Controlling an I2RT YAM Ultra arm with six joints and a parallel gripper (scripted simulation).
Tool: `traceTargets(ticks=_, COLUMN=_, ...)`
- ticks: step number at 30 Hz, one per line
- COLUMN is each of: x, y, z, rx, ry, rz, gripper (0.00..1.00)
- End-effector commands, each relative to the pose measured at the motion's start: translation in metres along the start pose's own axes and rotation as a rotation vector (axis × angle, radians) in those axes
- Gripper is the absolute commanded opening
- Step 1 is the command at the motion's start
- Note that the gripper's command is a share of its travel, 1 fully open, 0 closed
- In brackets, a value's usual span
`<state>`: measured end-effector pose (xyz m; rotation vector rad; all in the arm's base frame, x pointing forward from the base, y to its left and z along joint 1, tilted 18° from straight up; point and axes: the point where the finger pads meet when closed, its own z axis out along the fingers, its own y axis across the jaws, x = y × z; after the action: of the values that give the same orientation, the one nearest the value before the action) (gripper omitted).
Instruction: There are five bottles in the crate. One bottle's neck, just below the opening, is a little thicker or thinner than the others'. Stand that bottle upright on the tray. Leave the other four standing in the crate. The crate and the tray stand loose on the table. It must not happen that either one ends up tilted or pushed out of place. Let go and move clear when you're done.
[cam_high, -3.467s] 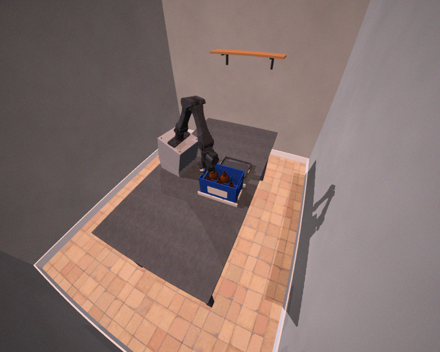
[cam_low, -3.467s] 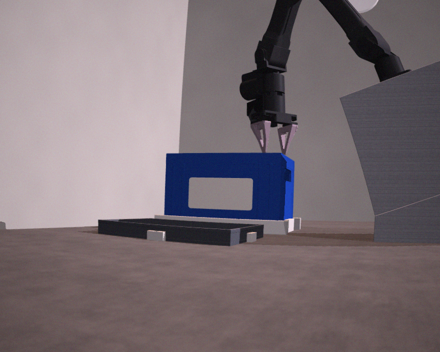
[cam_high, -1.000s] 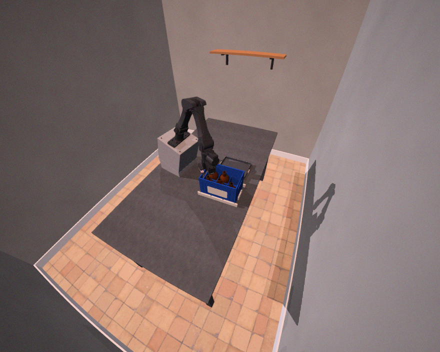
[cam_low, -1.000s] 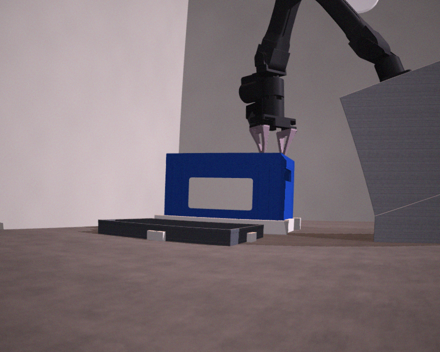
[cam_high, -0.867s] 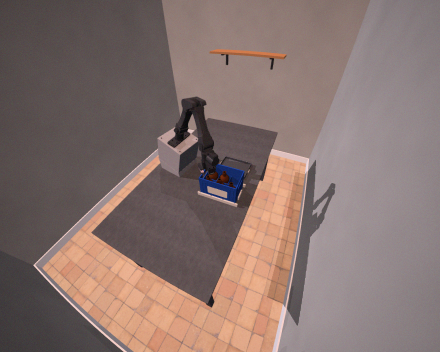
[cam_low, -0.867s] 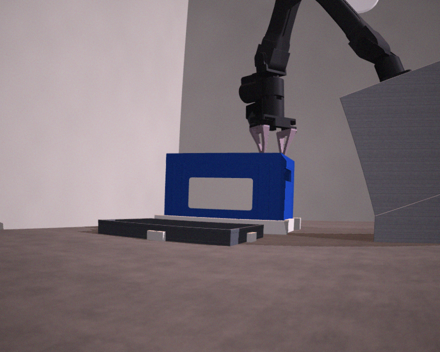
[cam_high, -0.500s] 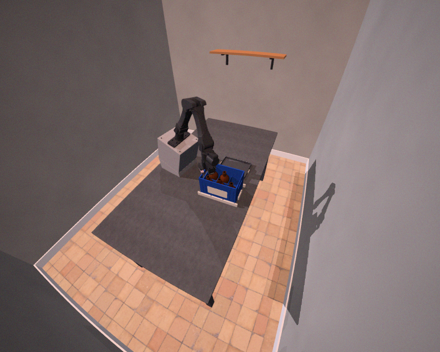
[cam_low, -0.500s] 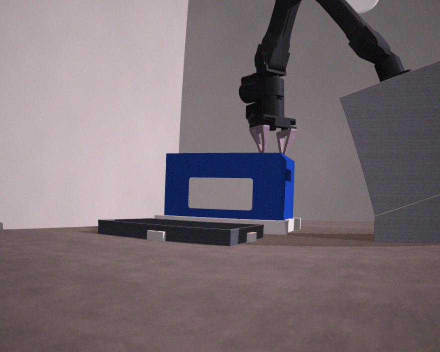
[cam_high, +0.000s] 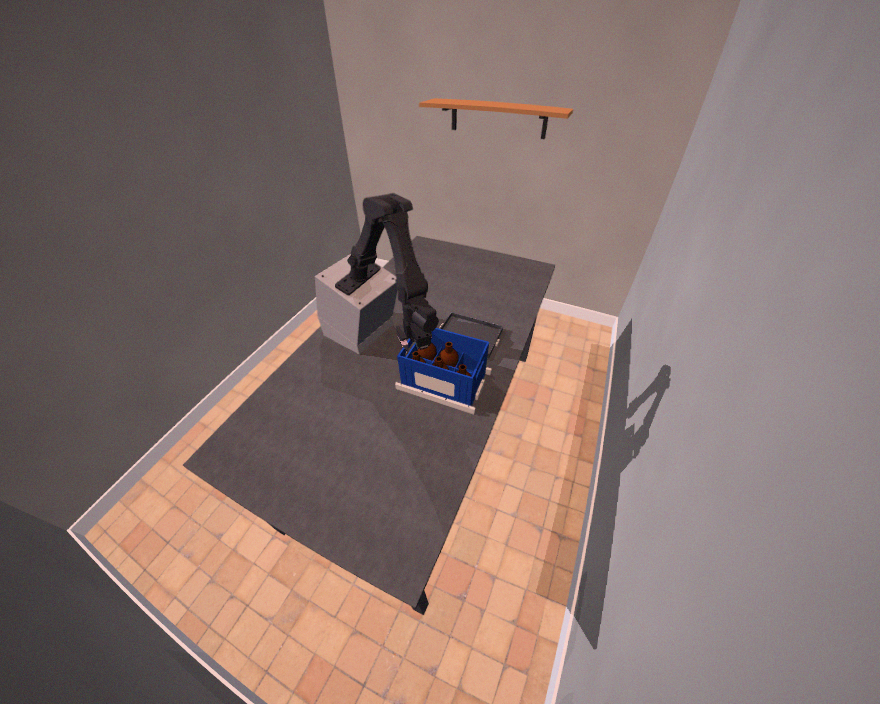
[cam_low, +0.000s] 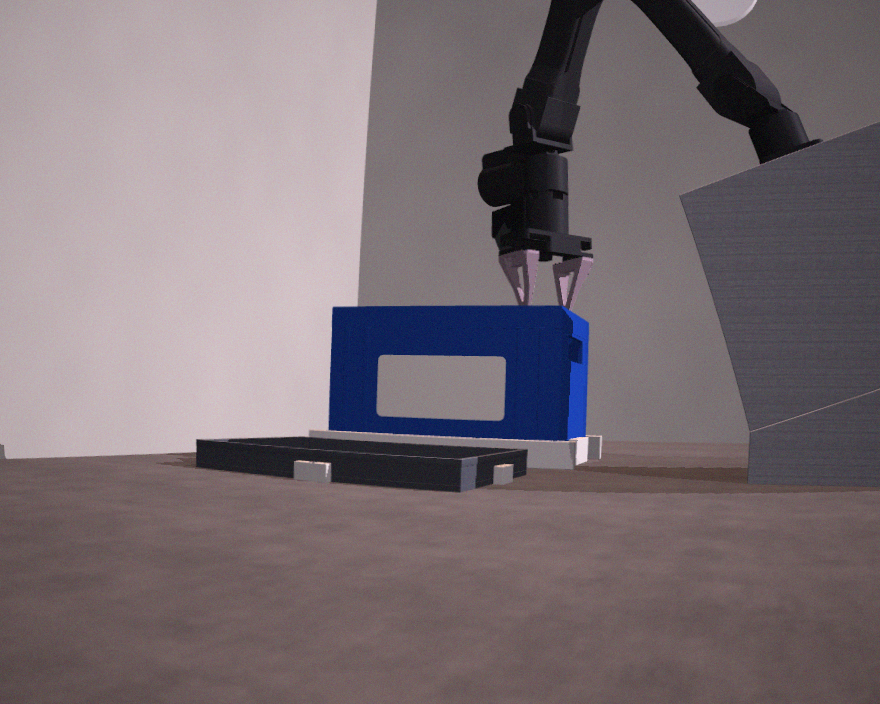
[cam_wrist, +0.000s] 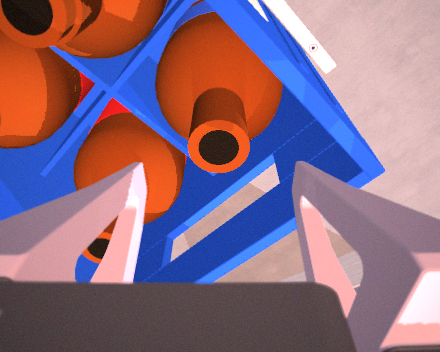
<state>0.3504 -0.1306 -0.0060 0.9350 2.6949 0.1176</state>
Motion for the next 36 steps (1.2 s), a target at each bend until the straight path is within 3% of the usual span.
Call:
traceTargets(ticks=1, x=-0.0174, y=0.0058, z=-0.011, rx=-0.007, ry=-0.052, rz=-0.004, gripper=0.61)
traceTargets(ticks=36, x=-0.0126, y=0.0022, z=-0.0041, rx=0.002, ry=-0.02, rz=0.0, gripper=0.61)
